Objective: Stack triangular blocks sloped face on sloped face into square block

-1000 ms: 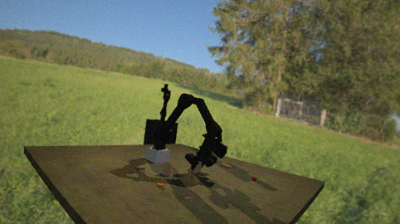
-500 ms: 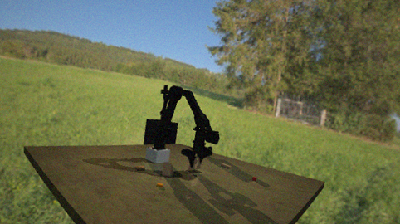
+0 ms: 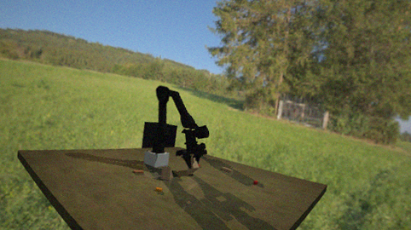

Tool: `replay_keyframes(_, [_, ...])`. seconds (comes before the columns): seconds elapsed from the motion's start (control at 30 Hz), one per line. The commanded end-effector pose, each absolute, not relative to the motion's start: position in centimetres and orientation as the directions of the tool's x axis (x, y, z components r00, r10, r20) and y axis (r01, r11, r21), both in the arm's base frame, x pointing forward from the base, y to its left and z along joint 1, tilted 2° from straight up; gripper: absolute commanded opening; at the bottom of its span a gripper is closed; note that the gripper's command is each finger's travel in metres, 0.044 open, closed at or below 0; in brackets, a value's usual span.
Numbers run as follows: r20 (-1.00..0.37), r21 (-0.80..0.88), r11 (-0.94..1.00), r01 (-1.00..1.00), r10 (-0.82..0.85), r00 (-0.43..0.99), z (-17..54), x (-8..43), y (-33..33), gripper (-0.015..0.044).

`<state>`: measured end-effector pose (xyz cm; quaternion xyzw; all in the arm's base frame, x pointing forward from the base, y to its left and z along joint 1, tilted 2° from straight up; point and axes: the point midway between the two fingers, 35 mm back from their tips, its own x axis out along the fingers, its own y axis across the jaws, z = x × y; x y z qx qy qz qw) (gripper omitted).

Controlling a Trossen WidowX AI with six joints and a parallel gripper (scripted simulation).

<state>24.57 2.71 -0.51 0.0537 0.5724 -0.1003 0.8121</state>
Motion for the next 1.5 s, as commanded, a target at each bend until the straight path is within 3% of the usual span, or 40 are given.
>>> replay_keyframes(0.0, [-0.904, -0.028, 0.973, 0.229, -0.122, 0.409, -0.4, 23.8, 2.8, 0.0])
replay_keyframes(0.57, [-0.659, -0.027, 0.976, 0.217, -0.181, 0.73, -1.0, 20.5, 3.6, 0.0])
replay_keyframes(1.13, [-0.698, -0.031, 0.976, 0.216, -0.176, 0.694, -1.0, 21.2, 3.7, 0.044])
replay_keyframes(1.47, [-0.698, -0.031, 0.976, 0.217, -0.176, 0.694, -0.4, 21.5, 3.8, 0.044])
